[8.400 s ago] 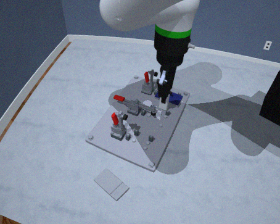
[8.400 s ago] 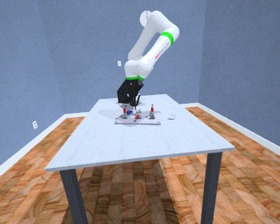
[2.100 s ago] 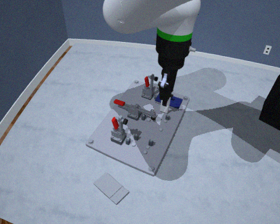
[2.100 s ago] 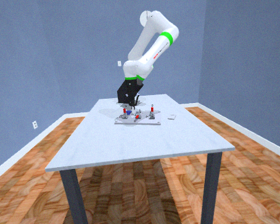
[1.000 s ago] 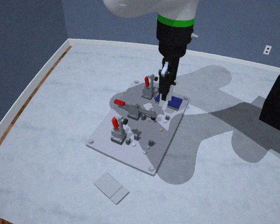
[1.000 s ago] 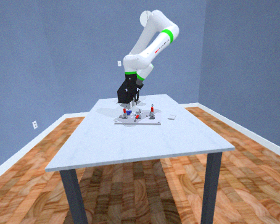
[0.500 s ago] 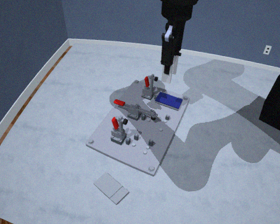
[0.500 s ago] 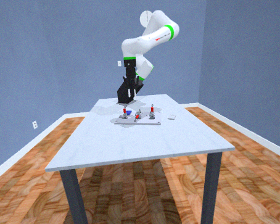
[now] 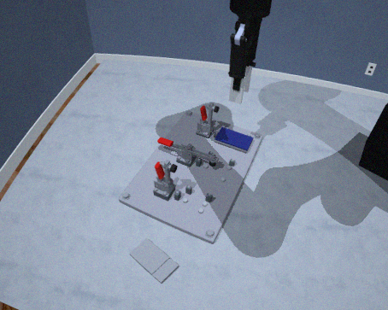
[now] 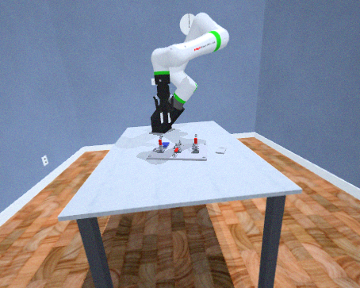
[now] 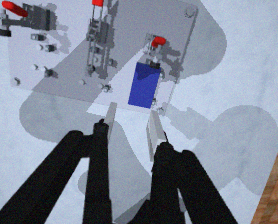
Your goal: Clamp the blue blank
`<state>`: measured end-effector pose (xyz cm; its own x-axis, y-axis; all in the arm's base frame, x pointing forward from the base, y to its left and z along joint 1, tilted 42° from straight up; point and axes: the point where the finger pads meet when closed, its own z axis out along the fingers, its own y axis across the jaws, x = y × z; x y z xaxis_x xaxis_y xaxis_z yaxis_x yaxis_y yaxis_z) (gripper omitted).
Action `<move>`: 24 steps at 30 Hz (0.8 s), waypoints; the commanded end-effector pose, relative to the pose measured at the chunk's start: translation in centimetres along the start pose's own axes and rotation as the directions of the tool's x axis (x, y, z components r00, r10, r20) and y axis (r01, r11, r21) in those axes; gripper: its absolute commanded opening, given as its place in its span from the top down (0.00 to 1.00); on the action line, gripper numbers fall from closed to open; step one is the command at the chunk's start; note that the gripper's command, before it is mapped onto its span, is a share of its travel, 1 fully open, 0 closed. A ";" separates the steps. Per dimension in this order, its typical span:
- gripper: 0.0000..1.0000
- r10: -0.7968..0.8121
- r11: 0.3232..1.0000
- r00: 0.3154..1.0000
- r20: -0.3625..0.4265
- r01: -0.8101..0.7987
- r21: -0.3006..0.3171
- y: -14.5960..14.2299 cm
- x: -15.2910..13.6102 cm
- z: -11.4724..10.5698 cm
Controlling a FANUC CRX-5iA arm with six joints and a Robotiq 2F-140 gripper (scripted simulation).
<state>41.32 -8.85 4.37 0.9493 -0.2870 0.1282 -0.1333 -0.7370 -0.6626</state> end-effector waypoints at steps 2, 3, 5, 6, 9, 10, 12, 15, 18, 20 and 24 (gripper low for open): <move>0.72 -0.001 1.000 1.000 0.000 0.001 0.000 1.9 0.0 0.0; 0.72 -0.001 1.000 1.000 0.000 0.001 0.000 1.9 0.0 0.0; 0.72 -0.001 1.000 1.000 0.000 0.001 0.000 2.1 0.0 0.0; 0.72 -0.001 1.000 1.000 0.000 0.001 0.000 2.2 0.0 0.0; 0.72 -0.001 1.000 1.000 0.000 0.001 0.000 2.3 0.0 0.0; 0.72 -0.001 1.000 1.000 0.000 0.001 0.000 2.3 0.0 0.0; 0.72 -0.001 1.000 1.000 0.000 0.001 0.000 2.3 0.0 0.0; 0.72 -0.001 1.000 1.000 0.000 0.001 0.000 2.3 0.0 0.0; 0.72 -0.001 1.000 1.000 0.000 0.001 0.000 2.3 0.0 0.0; 0.72 -0.001 1.000 1.000 0.000 0.001 0.000 2.3 0.0 0.0; 0.72 -0.001 1.000 1.000 0.000 0.001 0.000 2.3 0.0 0.0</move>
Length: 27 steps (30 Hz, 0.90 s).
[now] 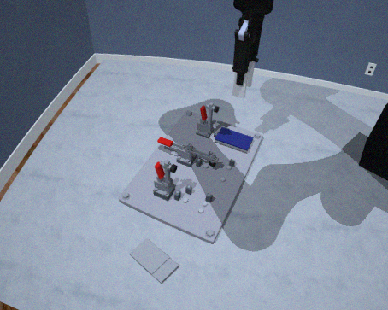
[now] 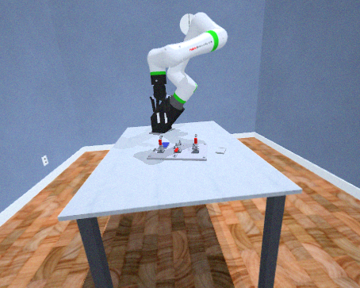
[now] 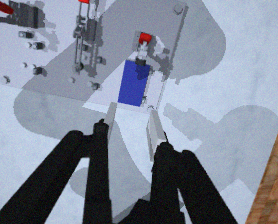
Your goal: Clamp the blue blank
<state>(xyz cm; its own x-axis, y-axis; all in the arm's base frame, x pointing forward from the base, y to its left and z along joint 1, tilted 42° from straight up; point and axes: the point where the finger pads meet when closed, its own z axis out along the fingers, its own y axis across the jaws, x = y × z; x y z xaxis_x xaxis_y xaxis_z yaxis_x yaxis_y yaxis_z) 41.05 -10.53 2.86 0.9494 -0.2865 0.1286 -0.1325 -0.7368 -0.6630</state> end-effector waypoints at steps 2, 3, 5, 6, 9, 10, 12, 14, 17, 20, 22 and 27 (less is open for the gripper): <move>0.72 0.000 1.000 1.000 0.000 0.000 0.000 0.0 0.0 0.0; 0.72 0.000 1.000 1.000 0.000 0.000 0.000 0.0 0.0 0.1; 0.72 0.000 1.000 1.000 0.000 0.000 0.000 0.0 0.0 0.7; 0.72 0.000 1.000 1.000 0.000 0.000 0.000 0.0 0.0 1.2; 0.72 0.000 1.000 1.000 0.000 0.000 0.000 0.0 0.0 3.3; 0.72 0.000 1.000 1.000 0.000 0.000 0.000 0.0 0.0 4.1; 0.72 0.000 1.000 1.000 0.000 0.000 0.000 0.0 0.0 5.2; 0.72 0.000 1.000 1.000 0.000 0.000 0.000 0.0 0.0 5.2; 0.72 0.000 1.000 1.000 0.000 0.000 0.000 0.0 0.0 6.0; 0.72 0.000 1.000 1.000 0.000 0.000 0.000 0.0 0.1 6.0; 0.72 0.000 1.000 1.000 0.000 0.000 0.000 0.0 0.4 6.0; 0.72 0.000 1.000 1.000 0.000 0.000 0.000 0.0 3.1 6.0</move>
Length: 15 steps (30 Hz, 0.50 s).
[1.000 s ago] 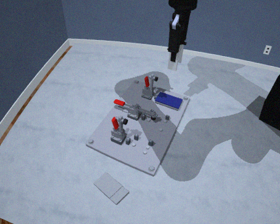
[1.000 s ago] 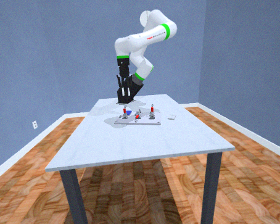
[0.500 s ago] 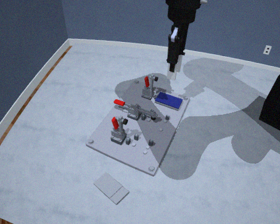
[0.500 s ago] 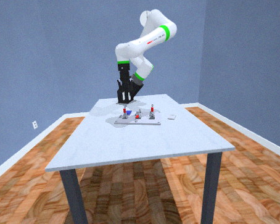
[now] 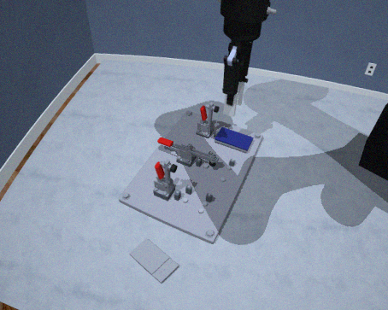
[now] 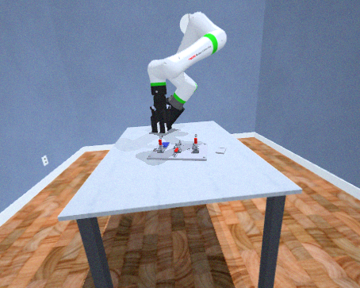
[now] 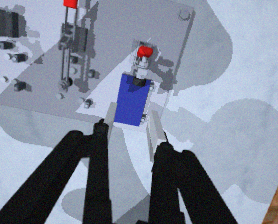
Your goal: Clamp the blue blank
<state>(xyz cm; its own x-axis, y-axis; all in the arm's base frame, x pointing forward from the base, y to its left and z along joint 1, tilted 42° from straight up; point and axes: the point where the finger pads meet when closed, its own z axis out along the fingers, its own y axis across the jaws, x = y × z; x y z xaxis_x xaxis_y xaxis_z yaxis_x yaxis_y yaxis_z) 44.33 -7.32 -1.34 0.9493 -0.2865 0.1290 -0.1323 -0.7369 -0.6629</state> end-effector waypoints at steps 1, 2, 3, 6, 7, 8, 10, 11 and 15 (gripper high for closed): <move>0.72 0.000 1.000 1.000 0.000 0.000 0.000 0.0 2.2 0.0; 0.72 0.000 1.000 1.000 0.000 0.000 0.000 0.0 3.0 0.0; 0.72 0.000 1.000 1.000 0.000 0.000 0.000 0.0 3.0 0.0; 0.72 0.000 1.000 1.000 0.000 0.000 0.000 0.0 4.5 0.0; 0.72 0.000 1.000 1.000 0.000 0.000 0.000 0.0 5.2 0.0; 0.72 0.000 1.000 1.000 0.000 0.000 0.000 0.0 5.8 0.0; 0.72 0.000 1.000 1.000 0.000 0.000 0.000 0.0 6.7 0.0; 0.72 0.000 1.000 1.000 0.000 0.000 0.000 0.0 7.0 0.0; 0.72 0.000 1.000 1.000 0.000 0.000 0.000 0.0 7.4 0.0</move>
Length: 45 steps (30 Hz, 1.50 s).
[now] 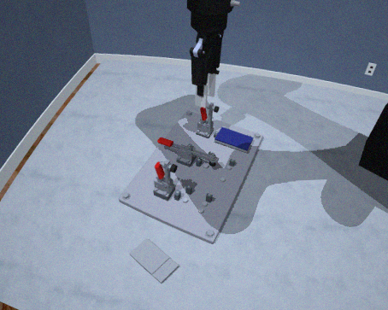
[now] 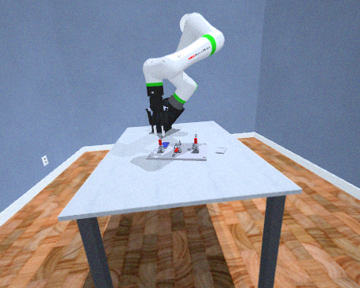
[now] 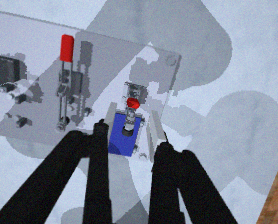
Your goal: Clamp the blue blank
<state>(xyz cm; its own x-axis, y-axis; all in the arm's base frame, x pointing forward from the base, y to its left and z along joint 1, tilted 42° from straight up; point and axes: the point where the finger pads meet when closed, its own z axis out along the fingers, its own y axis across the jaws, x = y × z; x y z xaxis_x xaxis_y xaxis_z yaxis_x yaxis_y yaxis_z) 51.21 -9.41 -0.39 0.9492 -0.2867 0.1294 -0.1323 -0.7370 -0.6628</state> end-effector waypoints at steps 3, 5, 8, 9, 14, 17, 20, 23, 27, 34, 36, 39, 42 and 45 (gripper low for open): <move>0.72 0.000 1.000 1.000 0.000 0.000 0.000 0.0 0.2 0.1; 0.72 0.000 1.000 1.000 0.000 0.000 0.000 0.0 0.2 0.1; 0.72 0.000 1.000 1.000 0.000 0.000 0.000 0.0 0.2 0.4; 0.72 0.000 1.000 1.000 0.000 0.000 0.000 0.0 0.2 0.6; 0.72 0.000 1.000 1.000 0.000 0.000 0.000 0.0 0.2 1.8; 0.72 0.000 1.000 1.000 0.000 0.000 0.000 0.0 0.2 2.5; 0.72 0.000 1.000 1.000 0.000 0.000 0.000 0.0 0.2 3.0; 0.72 0.000 1.000 1.000 0.000 0.000 0.000 0.0 0.2 3.0; 0.72 0.000 1.000 1.000 0.000 0.000 0.000 0.0 0.2 3.1; 0.72 0.000 1.000 1.000 0.000 0.000 0.000 0.0 0.2 3.1; 0.72 0.000 1.000 1.000 0.000 0.000 0.000 0.0 0.2 3.1; 0.72 0.000 1.000 1.000 0.000 0.000 0.000 0.0 0.2 3.3; 0.72 0.000 1.000 1.000 0.000 0.000 0.000 0.0 0.2 3.7; 0.72 0.000 1.000 1.000 0.000 0.000 0.000 0.0 0.2 4.7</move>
<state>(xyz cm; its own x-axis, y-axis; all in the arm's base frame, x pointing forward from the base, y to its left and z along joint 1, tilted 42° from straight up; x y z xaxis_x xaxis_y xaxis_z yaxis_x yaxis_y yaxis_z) 52.52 -6.93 -3.44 0.9495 -0.2864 0.1285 -0.1325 -0.7368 -0.6630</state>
